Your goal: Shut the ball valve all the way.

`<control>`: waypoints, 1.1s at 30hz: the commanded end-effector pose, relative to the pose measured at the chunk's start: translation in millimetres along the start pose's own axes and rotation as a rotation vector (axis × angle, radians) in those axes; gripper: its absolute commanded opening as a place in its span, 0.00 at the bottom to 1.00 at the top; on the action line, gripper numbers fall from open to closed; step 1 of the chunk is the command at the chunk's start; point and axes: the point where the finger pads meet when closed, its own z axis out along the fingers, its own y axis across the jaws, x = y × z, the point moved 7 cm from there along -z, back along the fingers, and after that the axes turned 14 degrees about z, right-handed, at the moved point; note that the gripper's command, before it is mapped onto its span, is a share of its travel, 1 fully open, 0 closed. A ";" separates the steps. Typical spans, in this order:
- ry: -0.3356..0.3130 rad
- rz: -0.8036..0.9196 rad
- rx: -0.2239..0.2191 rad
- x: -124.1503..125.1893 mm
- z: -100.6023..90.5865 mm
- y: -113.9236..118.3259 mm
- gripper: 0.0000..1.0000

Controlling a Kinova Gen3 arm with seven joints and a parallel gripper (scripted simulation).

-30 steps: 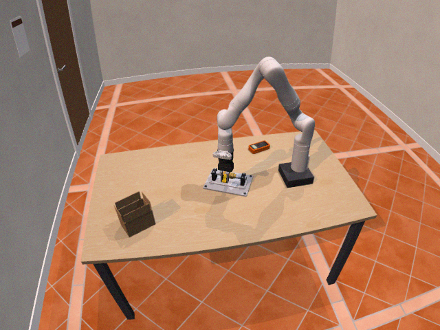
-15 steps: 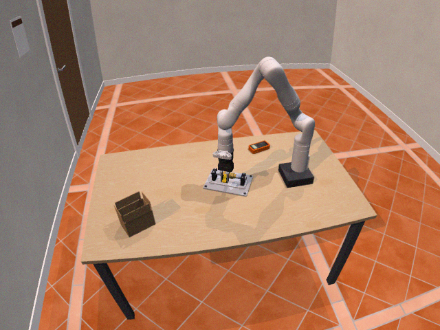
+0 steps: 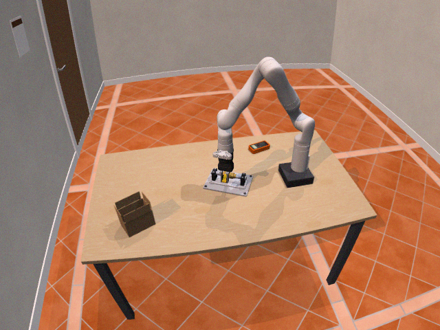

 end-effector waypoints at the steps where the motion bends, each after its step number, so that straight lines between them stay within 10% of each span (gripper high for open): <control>1: 0.009 0.062 -0.003 3.6 0.0 6.6 0.00; 33: 0.008 0.103 -0.002 3.7 0.2 9.7 0.00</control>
